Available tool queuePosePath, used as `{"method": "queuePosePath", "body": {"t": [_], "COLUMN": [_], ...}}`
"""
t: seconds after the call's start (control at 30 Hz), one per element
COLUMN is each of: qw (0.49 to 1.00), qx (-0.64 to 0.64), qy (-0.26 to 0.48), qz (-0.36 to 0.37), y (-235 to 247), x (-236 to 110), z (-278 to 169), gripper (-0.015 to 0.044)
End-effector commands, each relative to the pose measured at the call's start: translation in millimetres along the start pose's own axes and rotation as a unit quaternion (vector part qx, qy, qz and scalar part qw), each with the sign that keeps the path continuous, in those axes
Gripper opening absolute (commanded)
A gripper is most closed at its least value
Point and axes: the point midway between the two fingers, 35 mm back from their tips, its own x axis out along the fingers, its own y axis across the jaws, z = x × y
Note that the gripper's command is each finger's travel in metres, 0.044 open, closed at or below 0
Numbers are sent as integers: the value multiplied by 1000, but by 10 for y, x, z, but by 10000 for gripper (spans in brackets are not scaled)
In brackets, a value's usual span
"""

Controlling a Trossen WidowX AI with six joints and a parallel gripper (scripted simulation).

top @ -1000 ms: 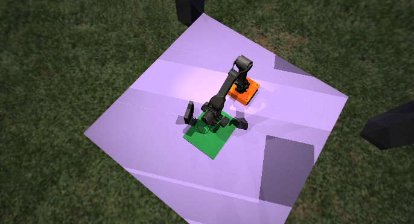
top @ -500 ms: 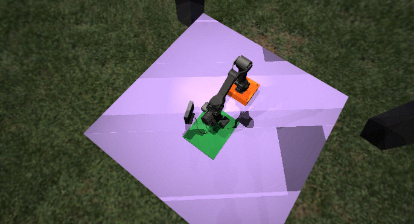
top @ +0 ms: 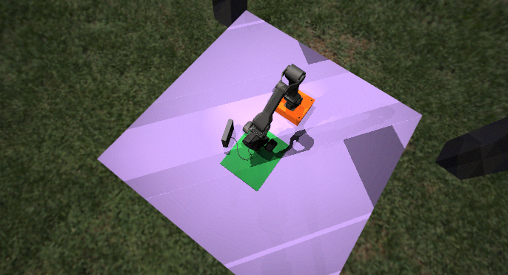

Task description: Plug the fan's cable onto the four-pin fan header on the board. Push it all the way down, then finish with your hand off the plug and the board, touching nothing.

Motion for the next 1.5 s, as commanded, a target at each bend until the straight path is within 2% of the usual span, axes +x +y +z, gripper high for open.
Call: {"method": "queuePosePath", "body": {"t": [0.0, 0.73, 1.07, 1.17, 1.3, 1.47], "qw": [1000, 1000, 1000, 1000, 1000, 1000], "qx": [0, 0, 0, 0, 0, 0], "qy": [1, 1, 0, 0, 1, 1], "qz": [-1, -1, 1, 1, -1, -1], "y": [-4, -4, 4, 4, 7, 7], "x": [40, 152, 115, 86, -403, -434], "z": [-4, -5, -3, 1, 5, 2], "gripper": [0, 0, 260, 260, 260, 260]}}
